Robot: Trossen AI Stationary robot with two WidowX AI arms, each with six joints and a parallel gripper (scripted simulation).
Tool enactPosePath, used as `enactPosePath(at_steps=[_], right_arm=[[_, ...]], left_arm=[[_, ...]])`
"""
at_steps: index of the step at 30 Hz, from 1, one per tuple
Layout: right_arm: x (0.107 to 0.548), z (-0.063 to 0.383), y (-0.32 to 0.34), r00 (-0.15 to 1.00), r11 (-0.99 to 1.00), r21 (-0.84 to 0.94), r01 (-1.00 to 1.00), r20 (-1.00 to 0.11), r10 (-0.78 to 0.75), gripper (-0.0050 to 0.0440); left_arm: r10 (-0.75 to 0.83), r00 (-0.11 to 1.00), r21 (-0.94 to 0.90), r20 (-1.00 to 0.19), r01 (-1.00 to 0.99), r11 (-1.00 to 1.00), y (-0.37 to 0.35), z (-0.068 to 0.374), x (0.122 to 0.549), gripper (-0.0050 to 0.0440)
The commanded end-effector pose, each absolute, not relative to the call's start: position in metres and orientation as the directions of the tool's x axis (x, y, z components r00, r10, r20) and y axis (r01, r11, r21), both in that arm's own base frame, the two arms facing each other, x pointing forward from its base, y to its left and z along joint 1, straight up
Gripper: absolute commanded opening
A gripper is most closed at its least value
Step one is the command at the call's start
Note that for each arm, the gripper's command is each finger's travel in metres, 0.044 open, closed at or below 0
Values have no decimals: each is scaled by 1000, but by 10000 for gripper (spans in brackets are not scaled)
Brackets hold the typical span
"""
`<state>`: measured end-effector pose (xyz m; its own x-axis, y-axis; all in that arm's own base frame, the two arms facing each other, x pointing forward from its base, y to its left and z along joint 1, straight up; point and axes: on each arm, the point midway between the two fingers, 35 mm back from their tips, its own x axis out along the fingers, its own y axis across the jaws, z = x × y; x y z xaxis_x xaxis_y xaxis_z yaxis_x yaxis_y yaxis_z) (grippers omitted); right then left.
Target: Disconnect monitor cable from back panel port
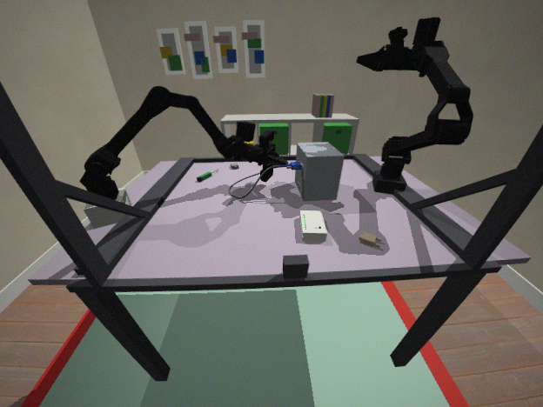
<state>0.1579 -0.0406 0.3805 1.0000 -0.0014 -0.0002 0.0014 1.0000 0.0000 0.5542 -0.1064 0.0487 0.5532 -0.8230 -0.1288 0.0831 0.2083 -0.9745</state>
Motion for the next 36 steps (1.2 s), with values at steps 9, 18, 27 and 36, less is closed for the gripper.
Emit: enactPosePath(at_steps=[9,18,27,36], right_arm=[[158,383,-39,1000,1000,-6,0,1,0,440],[158,383,-39,1000,1000,-6,0,1,0,440],[158,383,-39,1000,1000,-6,0,1,0,440],[158,383,-39,1000,1000,-6,0,1,0,440]], left_arm=[[-835,549,-993,-43,69,96,-106,59,557,0],[-837,547,-999,-3,43,32,-106,58,557,0],[-838,546,-999,6,37,17,-106,57,557,120],[-838,546,-999,6,37,17,-106,57,557,288]])
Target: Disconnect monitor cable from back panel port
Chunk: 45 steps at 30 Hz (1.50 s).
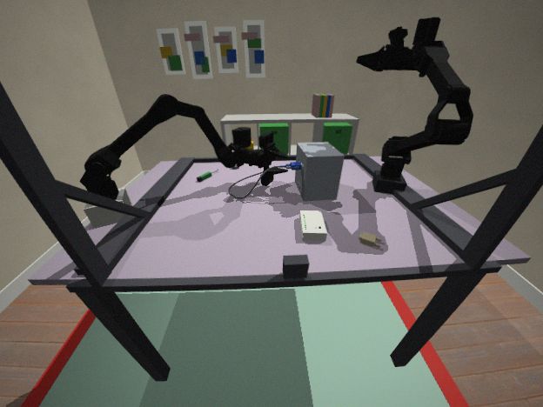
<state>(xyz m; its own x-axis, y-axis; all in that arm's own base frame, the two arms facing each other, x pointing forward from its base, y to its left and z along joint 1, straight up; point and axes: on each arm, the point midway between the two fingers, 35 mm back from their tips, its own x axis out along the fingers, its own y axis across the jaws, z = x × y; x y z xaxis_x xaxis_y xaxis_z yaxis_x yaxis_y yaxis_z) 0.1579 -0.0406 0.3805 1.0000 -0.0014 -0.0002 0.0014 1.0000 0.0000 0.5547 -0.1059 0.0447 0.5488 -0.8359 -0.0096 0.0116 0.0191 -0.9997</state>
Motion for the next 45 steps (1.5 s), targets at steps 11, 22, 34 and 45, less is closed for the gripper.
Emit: enactPosePath(at_steps=[11,22,34,45], right_arm=[[158,383,-39,1000,1000,-6,0,1,0,440],[158,383,-39,1000,1000,-6,0,1,0,440],[158,383,-39,1000,1000,-6,0,1,0,440],[158,383,-39,1000,1000,-6,0,1,0,440]], left_arm=[[-838,546,-999,6,37,17,-106,57,557,440],[-810,581,-979,-79,106,172,-107,63,564,440],[-753,599,-849,-272,218,481,-109,69,559,440],[-741,595,-812,-311,240,532,-109,70,556,296]])
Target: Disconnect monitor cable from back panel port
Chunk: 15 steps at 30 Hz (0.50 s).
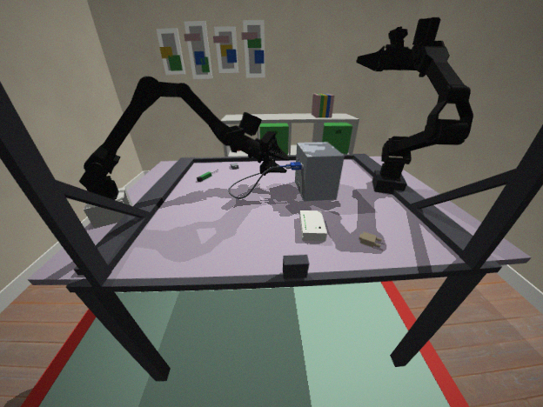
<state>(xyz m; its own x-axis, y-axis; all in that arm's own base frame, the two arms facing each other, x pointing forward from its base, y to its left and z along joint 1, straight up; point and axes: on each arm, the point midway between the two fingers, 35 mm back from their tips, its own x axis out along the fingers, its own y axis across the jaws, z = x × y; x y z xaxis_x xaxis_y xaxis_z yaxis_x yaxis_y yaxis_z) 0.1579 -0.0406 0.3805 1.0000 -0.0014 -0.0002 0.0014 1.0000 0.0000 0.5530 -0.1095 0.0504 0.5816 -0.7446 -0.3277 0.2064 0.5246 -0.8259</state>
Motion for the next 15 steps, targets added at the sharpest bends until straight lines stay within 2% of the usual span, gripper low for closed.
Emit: enactPosePath(at_steps=[1,2,4,14,15], right_arm=[[158,383,-39,1000,1000,-6,0,1,0,440],[158,383,-39,1000,1000,-6,0,1,0,440],[158,383,-39,1000,1000,-6,0,1,0,440],[158,383,-39,1000,1000,-6,0,1,0,440],[158,383,-39,1000,1000,-6,0,1,0,440]], left_arm=[[-741,595,-812,-311,240,532,-109,70,556,272],[-741,595,-812,-311,240,532,-109,70,556,248],[-741,595,-812,-311,240,532,-109,70,556,248],[-741,595,-812,-311,240,532,-109,70,556,8],[-741,595,-812,-311,240,532,-109,70,556,0]])
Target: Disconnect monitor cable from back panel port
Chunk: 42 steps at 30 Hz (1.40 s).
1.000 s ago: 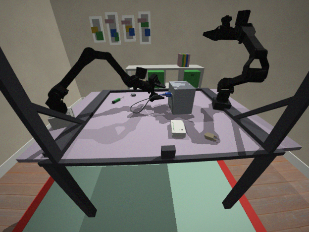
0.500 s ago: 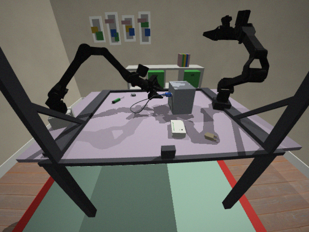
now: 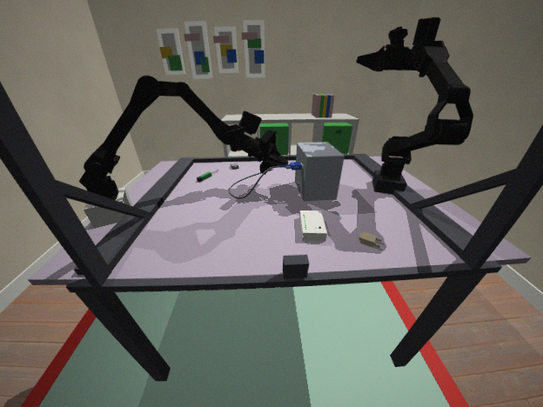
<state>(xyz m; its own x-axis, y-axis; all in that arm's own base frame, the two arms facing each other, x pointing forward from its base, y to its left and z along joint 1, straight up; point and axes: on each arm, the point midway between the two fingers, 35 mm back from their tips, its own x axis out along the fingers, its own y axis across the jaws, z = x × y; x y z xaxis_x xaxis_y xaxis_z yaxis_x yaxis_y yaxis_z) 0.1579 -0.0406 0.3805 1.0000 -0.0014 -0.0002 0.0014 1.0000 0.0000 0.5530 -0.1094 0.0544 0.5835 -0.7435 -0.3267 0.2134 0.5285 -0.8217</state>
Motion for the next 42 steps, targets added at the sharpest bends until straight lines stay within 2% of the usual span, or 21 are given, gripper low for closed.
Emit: enactPosePath(at_steps=[1,10,42], right_arm=[[158,383,-39,1000,1000,-6,0,1,0,440],[158,383,-39,1000,1000,-6,0,1,0,440],[158,383,-39,1000,1000,-6,0,1,0,440]], left_arm=[[-741,595,-812,-311,240,532,-109,70,556,0],[-743,594,-816,-308,238,527,-109,69,556,0],[-809,563,-941,-170,151,303,-107,64,557,0]])
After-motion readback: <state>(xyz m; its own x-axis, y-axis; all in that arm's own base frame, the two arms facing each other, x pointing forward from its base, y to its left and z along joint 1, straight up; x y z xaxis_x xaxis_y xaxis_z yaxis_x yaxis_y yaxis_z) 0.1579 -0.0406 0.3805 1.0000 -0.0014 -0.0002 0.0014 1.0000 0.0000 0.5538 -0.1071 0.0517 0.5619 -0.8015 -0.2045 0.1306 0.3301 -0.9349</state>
